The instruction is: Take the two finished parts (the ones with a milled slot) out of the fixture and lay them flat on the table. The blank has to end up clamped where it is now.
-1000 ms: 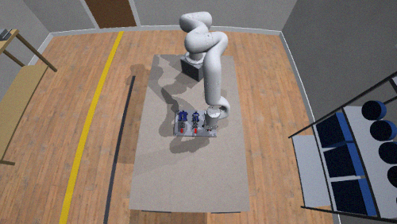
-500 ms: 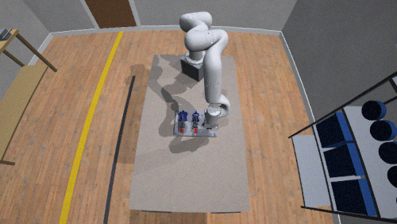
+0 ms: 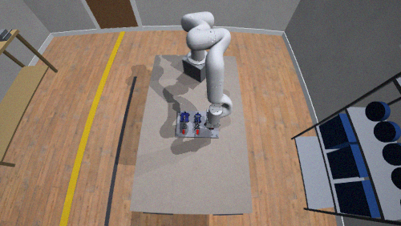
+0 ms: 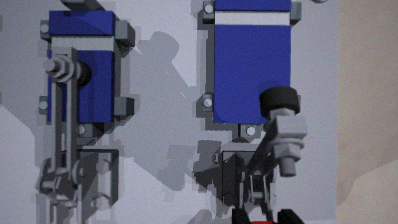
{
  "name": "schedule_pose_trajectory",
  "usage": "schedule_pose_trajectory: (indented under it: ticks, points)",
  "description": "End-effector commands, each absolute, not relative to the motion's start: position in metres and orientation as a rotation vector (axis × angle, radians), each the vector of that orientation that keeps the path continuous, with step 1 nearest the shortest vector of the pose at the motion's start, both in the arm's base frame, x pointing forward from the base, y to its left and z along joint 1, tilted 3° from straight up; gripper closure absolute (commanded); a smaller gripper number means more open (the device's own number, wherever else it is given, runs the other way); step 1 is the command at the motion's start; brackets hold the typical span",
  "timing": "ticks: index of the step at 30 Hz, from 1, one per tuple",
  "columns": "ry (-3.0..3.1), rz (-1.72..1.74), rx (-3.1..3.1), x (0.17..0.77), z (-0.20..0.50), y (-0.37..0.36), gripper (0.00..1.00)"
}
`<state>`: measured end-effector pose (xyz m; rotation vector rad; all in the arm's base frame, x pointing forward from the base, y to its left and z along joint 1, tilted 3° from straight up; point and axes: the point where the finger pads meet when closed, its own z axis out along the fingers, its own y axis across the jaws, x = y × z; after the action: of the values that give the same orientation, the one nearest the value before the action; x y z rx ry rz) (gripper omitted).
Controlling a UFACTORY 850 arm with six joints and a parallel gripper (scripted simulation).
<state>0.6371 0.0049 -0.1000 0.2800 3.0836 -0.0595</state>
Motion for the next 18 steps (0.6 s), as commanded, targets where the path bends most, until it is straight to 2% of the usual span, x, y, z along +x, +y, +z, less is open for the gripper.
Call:
schedule_pose_trajectory:
  ticks: [1, 18]
  points:
    - [3.083, -0.060, 0.280, 0.6338, -0.0992, 0.0057, 1.00]
    - [3.083, -0.060, 0.280, 0.6268, -0.0992, 0.0070, 1.00]
